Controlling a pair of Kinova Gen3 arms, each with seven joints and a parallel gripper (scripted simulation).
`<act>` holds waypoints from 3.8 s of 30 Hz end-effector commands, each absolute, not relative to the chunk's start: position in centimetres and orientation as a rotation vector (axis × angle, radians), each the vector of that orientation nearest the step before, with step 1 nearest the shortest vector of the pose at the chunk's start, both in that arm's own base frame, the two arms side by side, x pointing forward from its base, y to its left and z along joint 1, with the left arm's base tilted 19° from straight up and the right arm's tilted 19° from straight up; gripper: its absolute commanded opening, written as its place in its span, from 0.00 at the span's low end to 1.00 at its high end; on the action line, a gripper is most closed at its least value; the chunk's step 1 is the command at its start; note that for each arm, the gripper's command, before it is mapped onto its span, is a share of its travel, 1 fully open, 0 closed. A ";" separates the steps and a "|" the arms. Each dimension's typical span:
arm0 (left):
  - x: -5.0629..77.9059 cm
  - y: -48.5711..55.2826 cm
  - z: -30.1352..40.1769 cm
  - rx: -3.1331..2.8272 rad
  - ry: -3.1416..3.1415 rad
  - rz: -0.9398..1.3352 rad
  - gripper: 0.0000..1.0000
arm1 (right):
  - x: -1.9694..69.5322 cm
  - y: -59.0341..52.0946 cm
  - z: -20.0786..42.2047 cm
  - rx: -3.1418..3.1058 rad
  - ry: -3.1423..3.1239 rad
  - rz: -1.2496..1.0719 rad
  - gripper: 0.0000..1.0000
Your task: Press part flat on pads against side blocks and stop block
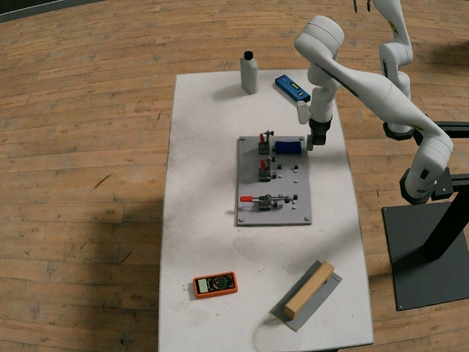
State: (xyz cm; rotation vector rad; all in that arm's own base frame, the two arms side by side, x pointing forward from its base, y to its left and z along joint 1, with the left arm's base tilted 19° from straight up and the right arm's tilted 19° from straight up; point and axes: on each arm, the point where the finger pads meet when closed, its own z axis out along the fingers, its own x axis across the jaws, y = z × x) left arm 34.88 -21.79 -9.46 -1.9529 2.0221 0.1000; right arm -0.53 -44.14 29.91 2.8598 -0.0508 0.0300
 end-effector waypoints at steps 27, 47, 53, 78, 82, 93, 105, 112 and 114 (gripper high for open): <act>34.1 -23.0 -5.7 -1.949 2.028 0.090 0.00 | -0.6 -44.2 30.0 2.858 -0.051 0.030 1.00; 33.8 -22.8 -5.7 -1.949 2.030 0.097 0.00 | -0.6 -44.2 30.0 2.858 -0.051 0.030 1.00; 33.8 -22.8 -5.7 -1.949 2.030 0.098 0.00 | -0.6 -44.2 30.0 2.858 -0.051 0.030 1.00; 33.8 -22.8 -5.7 -1.949 2.031 0.096 0.00 | -0.6 -44.2 30.0 2.858 -0.051 0.030 1.00; 33.9 -23.0 -5.2 -1.949 2.030 0.090 0.00 | -0.6 -44.2 30.0 2.858 -0.051 0.030 1.00; 33.1 -24.2 -1.7 -1.950 2.036 0.093 0.00 | -0.6 -44.2 30.0 2.858 -0.051 0.030 1.00; 32.0 -25.6 3.5 -1.949 2.039 0.095 0.00 | -0.6 -44.2 30.0 2.858 -0.051 0.030 1.00; 31.5 -26.2 5.6 -1.949 2.041 0.096 0.00 | -0.6 -44.2 30.0 2.858 -0.051 0.030 1.00; 31.4 -26.3 6.2 -1.961 2.029 0.094 0.00 | -0.6 -44.2 30.0 2.858 -0.051 0.030 1.00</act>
